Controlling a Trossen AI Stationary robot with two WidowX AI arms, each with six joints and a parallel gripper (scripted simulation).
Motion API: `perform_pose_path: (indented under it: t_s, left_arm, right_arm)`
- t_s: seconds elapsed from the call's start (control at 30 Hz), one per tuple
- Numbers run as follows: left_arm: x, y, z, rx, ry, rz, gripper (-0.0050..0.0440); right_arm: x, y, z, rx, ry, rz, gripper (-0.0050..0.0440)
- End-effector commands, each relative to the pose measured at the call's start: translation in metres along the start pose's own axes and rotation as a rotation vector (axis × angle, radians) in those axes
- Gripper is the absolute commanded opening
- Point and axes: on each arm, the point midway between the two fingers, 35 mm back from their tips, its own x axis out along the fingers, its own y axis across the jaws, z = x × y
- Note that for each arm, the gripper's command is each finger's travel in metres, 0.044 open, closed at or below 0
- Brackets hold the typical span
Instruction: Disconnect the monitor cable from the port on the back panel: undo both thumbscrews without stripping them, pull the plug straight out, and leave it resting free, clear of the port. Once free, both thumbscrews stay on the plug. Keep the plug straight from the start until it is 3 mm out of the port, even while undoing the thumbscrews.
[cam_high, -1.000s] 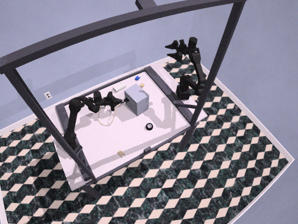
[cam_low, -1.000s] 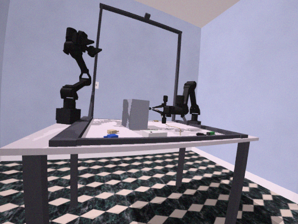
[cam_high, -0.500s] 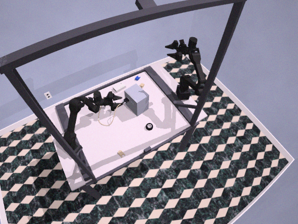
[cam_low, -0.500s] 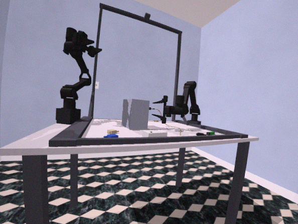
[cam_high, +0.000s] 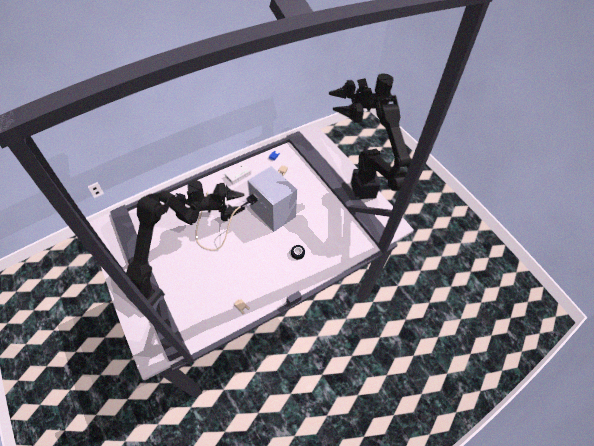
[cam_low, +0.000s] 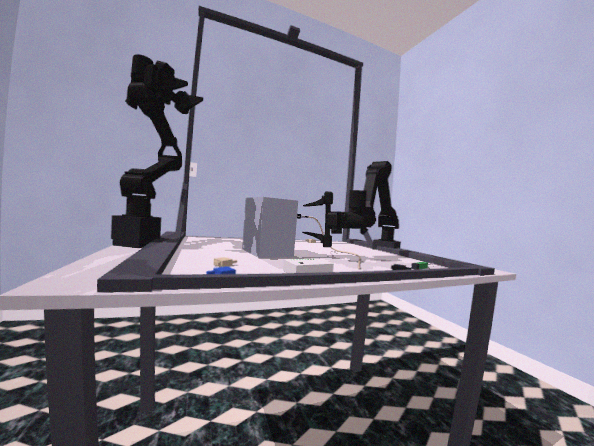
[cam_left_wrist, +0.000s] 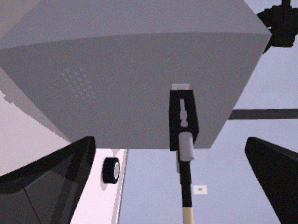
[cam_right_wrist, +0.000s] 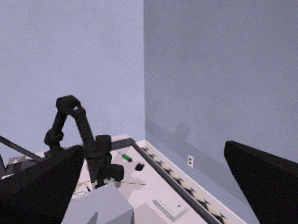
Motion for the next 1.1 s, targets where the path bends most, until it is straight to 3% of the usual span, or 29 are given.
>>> perform_pose_path:
  t_s: [0.0, 0.47, 0.67, 1.07]
  left_arm:
    - [0.003, -0.021, 0.005, 0.095, -0.015, 0.004, 0.0440]
    - [0.002, -0.029, -0.001, 0.459, -0.006, 0.263, 0.0440]
    - [0.001, -0.030, -0.002, 0.481, 0.001, 0.280, 0.0440]
    - [0.001, -0.030, -0.002, 0.481, 0.001, 0.280, 0.0152]
  right_arm:
    - [0.000, 0.001, 0.003, -0.004, -0.001, 0.003, 0.0440]
    - [0.000, 0.001, 0.003, -0.004, -0.001, 0.003, 0.0440]
    - [0.000, 0.001, 0.003, -0.004, -0.001, 0.003, 0.0440]
    - [0.000, 0.001, 0.003, -0.004, -0.001, 0.003, 0.0440]
